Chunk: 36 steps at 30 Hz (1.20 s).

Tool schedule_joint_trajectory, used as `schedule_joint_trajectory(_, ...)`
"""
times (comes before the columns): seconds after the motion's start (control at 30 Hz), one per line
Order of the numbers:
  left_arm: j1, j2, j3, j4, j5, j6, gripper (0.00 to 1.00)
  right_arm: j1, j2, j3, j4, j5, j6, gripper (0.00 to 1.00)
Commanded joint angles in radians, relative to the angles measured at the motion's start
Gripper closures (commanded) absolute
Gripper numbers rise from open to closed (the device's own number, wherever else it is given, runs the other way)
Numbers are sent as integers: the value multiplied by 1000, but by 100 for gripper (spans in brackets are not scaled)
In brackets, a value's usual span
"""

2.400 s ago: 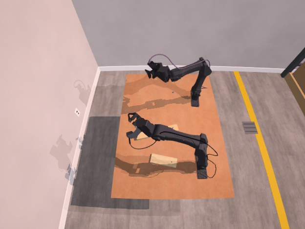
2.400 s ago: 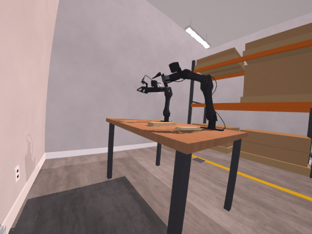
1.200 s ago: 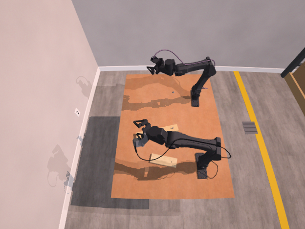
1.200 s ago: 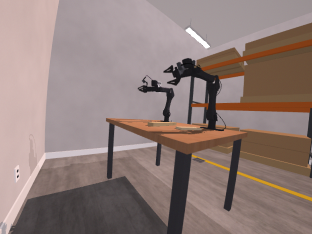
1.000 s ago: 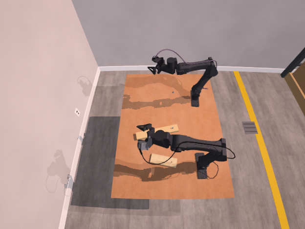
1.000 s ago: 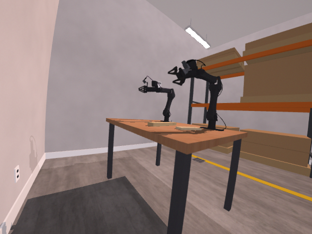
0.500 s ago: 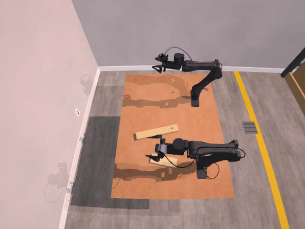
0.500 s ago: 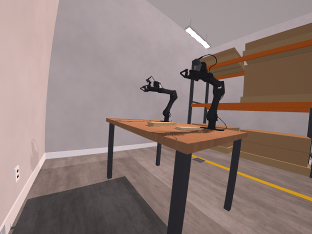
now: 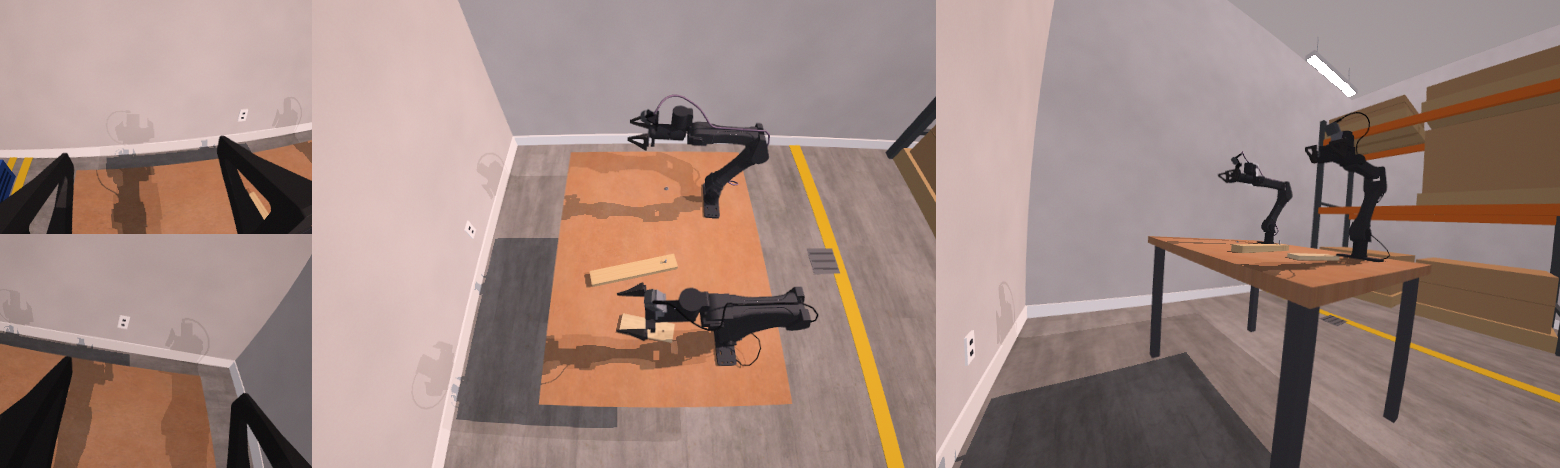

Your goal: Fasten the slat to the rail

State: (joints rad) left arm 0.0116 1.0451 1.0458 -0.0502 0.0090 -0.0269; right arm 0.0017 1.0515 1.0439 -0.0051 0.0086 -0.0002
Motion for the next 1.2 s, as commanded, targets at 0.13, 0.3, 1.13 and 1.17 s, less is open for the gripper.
schedule_joint_trajectory(0.13,-17,13,-2,38,-17,35,0,-2,-7,8,10,-8,0,0)
schedule_joint_trajectory(0.3,-24,26,-18,-30,-15,41,0,-2,-7,8,10,-8,0,0)
schedule_joint_trajectory(1.13,-49,96,-62,-264,-16,62,0,-2,-7,8,10,-8,0,0)
schedule_joint_trajectory(1.17,-51,99,-64,-275,-15,63,0,-2,-7,8,10,-8,0,0)
